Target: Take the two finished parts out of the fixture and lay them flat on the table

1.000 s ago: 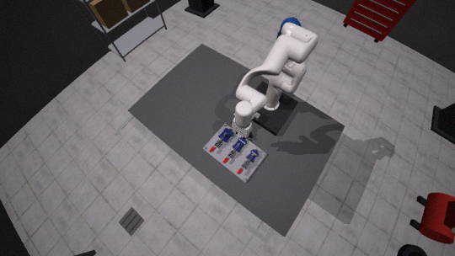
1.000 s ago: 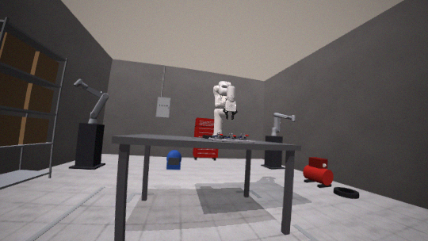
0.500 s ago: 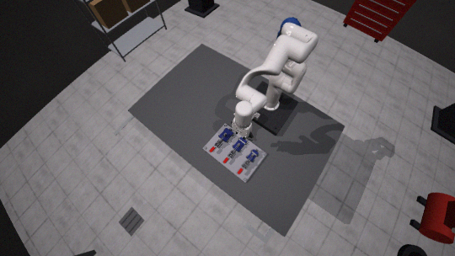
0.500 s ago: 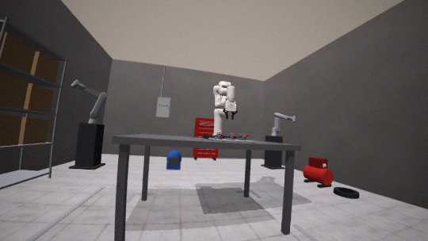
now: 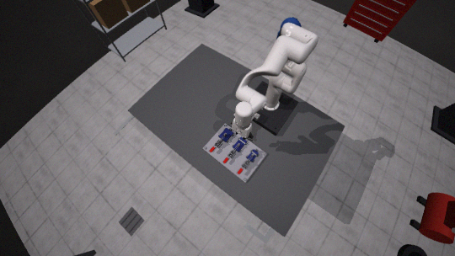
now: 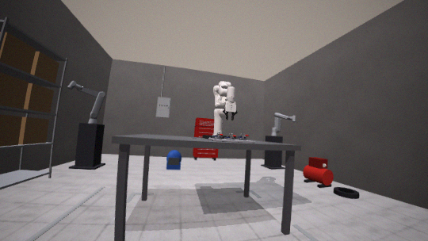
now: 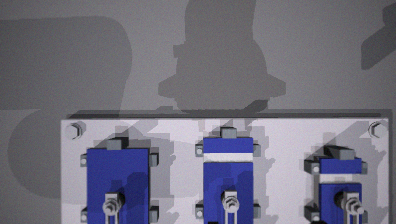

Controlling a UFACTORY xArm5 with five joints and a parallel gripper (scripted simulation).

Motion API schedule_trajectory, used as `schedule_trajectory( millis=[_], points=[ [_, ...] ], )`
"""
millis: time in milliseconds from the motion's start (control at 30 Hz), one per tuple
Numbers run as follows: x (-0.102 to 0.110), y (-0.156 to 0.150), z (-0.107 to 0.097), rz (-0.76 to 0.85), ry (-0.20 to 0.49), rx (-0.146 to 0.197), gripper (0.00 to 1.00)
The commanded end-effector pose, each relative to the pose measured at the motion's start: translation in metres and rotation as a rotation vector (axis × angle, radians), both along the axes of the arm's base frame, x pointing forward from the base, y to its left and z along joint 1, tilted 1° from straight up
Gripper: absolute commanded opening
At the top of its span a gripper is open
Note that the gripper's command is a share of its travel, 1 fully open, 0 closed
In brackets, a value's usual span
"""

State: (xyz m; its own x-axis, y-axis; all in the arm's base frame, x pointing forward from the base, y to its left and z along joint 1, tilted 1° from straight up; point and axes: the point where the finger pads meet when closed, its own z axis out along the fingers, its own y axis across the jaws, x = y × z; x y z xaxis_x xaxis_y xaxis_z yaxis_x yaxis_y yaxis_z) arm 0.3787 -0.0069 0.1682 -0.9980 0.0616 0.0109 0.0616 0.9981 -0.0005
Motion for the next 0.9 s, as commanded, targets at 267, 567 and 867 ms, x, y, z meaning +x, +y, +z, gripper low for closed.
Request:
schedule_trajectory(
  millis=[267, 567, 867],
  points=[
    [0.001, 0.0, -0.044, 0.0, -0.005, 0.0, 0.48],
    [0.001, -0.001, -0.053, 0.0, -0.005, 0.0, 0.48],
    [0.017, -0.002, -0.053, 0.0, -0.005, 0.0, 0.48]
  ],
)
